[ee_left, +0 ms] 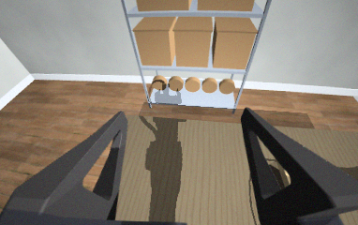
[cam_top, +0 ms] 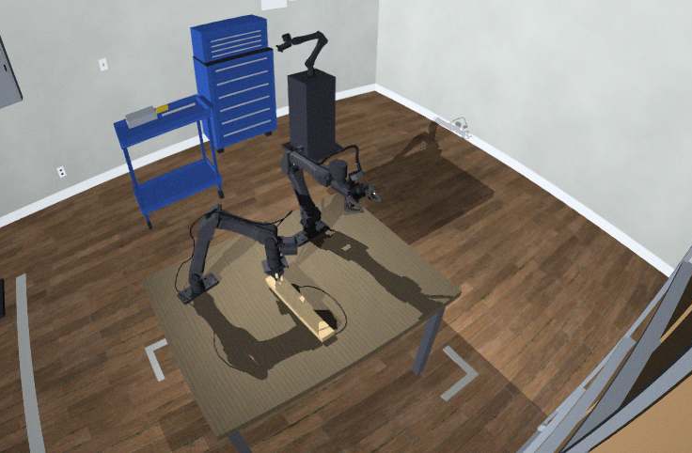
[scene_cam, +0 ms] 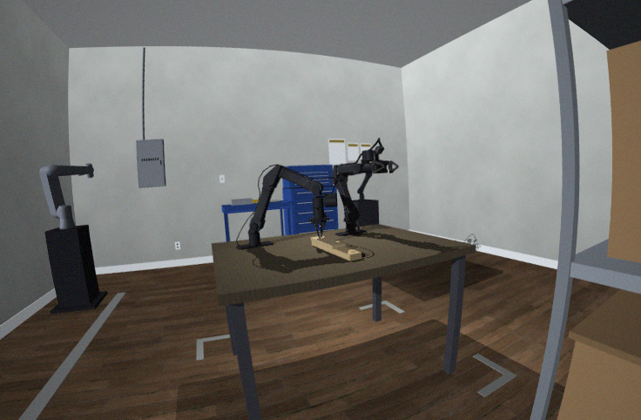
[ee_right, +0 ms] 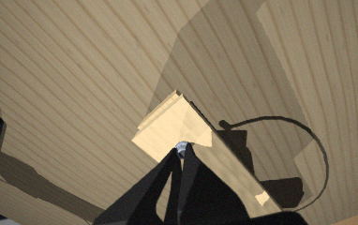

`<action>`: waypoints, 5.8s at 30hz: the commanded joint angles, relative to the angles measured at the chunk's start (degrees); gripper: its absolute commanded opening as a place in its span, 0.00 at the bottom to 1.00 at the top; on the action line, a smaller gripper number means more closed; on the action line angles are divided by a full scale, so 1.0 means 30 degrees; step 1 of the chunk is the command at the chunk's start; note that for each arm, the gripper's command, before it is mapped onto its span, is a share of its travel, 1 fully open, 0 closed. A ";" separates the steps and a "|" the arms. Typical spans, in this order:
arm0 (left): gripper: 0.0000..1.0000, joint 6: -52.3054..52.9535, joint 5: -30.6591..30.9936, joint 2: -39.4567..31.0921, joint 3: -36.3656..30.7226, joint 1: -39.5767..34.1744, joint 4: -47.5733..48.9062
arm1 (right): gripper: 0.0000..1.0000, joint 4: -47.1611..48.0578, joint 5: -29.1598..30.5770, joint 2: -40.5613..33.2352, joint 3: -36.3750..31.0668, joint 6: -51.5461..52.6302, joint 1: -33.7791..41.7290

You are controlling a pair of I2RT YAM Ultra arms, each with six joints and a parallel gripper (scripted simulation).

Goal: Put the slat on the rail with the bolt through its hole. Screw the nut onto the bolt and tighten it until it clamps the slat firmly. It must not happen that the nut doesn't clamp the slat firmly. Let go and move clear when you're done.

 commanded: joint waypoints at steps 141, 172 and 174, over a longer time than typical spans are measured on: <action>1.00 0.0057 0.0214 -0.0277 0.0066 0.0115 0.0138 | 0.12 0.0619 -0.0221 0.0123 -0.0509 4.8496 0.0177; 1.00 0.0057 0.0214 -0.0277 0.0066 0.0115 0.0138 | 0.12 0.0632 -0.0214 0.0119 -0.0524 5.8788 0.0180; 1.00 0.0057 0.0214 -0.0277 0.0066 0.0115 0.0138 | 0.12 0.0627 -0.0218 0.0123 -0.0519 5.9537 0.0178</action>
